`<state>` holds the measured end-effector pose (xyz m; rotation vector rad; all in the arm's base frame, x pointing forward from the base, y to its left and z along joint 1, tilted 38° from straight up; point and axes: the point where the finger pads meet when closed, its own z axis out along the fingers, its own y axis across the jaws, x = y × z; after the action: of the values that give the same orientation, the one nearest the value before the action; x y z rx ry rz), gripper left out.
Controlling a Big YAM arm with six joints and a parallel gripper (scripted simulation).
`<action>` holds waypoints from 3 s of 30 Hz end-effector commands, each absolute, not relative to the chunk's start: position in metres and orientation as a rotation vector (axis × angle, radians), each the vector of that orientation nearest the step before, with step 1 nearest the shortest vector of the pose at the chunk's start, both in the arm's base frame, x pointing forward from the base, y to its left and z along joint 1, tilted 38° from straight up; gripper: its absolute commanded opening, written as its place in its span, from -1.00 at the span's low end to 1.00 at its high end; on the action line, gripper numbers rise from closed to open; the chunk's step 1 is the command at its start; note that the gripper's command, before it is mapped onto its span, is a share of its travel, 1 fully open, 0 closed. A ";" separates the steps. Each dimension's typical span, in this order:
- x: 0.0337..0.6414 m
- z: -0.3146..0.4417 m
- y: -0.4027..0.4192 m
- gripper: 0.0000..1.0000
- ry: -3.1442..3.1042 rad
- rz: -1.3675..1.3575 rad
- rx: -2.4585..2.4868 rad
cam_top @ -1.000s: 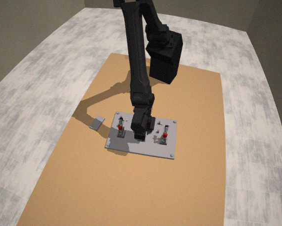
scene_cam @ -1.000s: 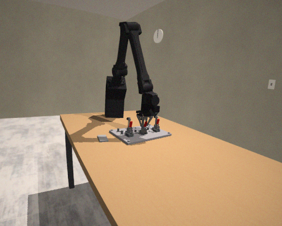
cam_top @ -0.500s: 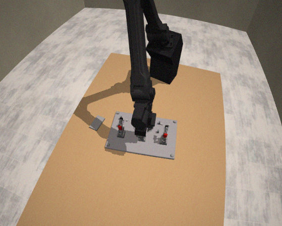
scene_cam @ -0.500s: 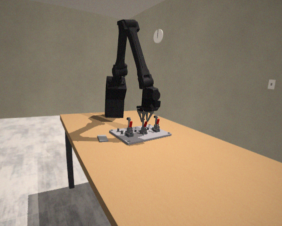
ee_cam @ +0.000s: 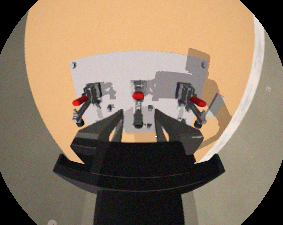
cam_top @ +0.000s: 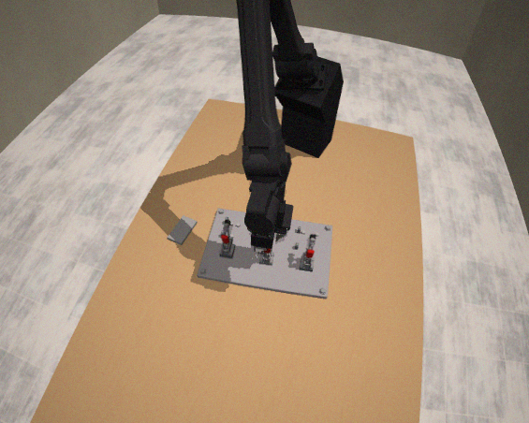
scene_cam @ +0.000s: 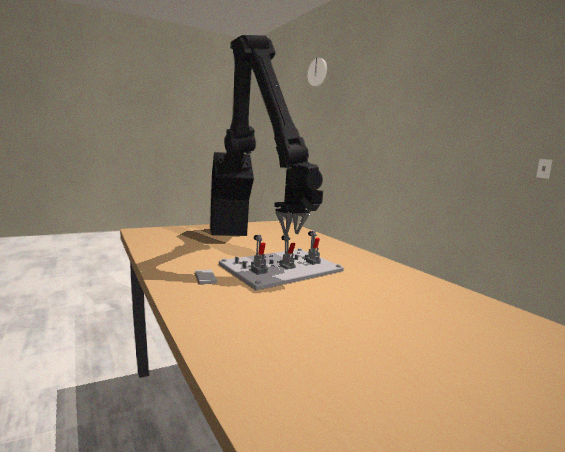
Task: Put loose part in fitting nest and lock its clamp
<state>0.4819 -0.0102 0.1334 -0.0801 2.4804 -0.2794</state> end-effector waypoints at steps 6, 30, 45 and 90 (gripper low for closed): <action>0.473 0.129 -0.010 -0.11 2.500 -0.279 -0.076; 0.472 0.138 -0.006 -0.11 2.485 -0.274 -0.077; 0.443 0.211 0.009 -0.11 2.445 -0.267 -0.073; 0.449 0.216 0.011 -0.11 2.479 -0.274 -0.077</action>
<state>0.4350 0.0061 0.1999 -0.0816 2.4952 -0.2807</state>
